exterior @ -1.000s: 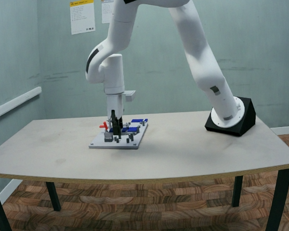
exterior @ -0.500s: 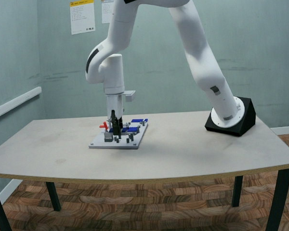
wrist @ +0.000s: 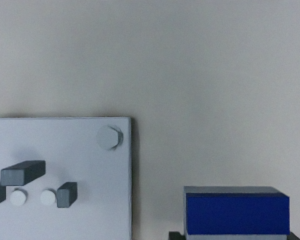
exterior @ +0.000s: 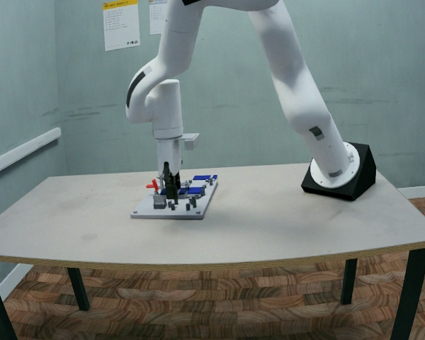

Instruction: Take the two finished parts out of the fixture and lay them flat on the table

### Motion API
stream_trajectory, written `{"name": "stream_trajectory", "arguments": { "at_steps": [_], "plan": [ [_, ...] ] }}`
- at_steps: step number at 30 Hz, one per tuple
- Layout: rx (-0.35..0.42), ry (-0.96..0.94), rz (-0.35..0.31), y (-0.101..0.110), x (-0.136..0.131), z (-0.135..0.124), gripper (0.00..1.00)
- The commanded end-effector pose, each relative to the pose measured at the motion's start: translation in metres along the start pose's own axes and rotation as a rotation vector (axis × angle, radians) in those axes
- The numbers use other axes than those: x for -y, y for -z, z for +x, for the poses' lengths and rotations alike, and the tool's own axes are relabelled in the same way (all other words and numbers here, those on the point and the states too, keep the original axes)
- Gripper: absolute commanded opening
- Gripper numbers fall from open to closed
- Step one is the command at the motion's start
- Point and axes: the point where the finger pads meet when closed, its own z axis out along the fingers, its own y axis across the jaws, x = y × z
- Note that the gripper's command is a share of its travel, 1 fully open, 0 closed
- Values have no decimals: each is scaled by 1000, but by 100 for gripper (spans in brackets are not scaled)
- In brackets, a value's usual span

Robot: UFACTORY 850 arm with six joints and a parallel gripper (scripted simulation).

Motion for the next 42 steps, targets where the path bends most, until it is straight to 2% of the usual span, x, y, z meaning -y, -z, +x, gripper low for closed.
{"name": "stream_trajectory", "arguments": {
  "at_steps": [1, 16, 42],
  "plan": [
    [1, 1, 0, 0, 0, -1, 0],
    [1, 1, 0, -8, 0, -1, 0],
    [1, 1, 0, -62, 0, -1, 0]
  ]
}}
